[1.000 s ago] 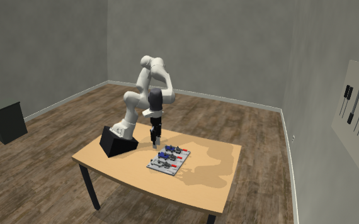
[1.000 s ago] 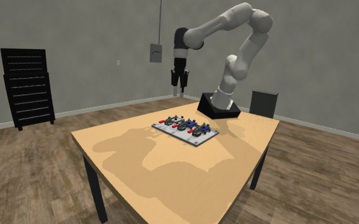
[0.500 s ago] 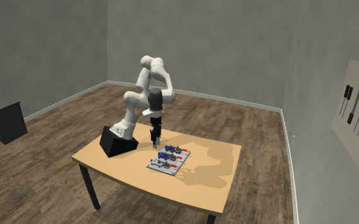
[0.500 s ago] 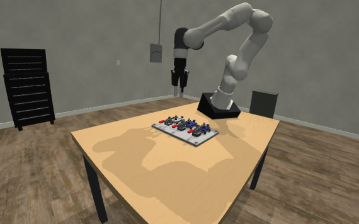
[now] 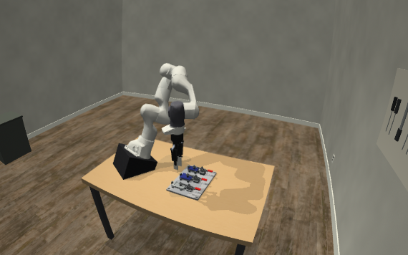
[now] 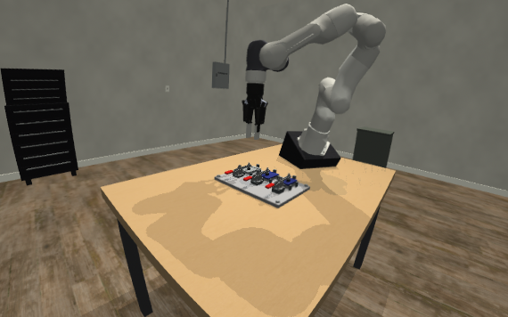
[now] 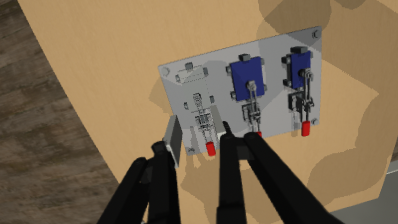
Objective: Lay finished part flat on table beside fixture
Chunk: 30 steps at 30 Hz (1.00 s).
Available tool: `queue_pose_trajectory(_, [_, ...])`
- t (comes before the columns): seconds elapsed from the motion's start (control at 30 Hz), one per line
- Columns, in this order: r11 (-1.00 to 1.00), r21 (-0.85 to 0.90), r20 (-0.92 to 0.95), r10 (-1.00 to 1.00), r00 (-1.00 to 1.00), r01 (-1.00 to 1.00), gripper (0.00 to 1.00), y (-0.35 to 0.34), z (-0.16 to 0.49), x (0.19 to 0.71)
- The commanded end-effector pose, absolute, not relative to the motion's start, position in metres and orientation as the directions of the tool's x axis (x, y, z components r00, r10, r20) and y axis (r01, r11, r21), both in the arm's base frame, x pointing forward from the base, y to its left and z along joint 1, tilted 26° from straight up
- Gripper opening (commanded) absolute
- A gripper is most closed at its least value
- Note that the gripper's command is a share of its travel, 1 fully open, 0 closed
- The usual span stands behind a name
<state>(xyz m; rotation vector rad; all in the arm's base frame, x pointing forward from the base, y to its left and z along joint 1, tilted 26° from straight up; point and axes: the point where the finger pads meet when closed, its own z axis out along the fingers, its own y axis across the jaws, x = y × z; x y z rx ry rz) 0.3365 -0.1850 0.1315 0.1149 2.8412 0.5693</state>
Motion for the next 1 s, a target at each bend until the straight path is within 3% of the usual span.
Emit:
queue_pose_trajectory(0.0, [0.921, 0.387, -0.220, 0.122, -0.968, 0.028, 0.28, -0.181, 0.120, 0.340])
queue_pose_trajectory(0.43, [0.921, 0.387, -0.220, 0.122, -0.968, 0.028, 0.28, -0.166, 0.085, 0.350])
queue_pose_trajectory(0.97, [0.921, 0.387, -0.220, 0.122, -0.968, 0.028, 0.28, -0.168, 0.088, 0.370])
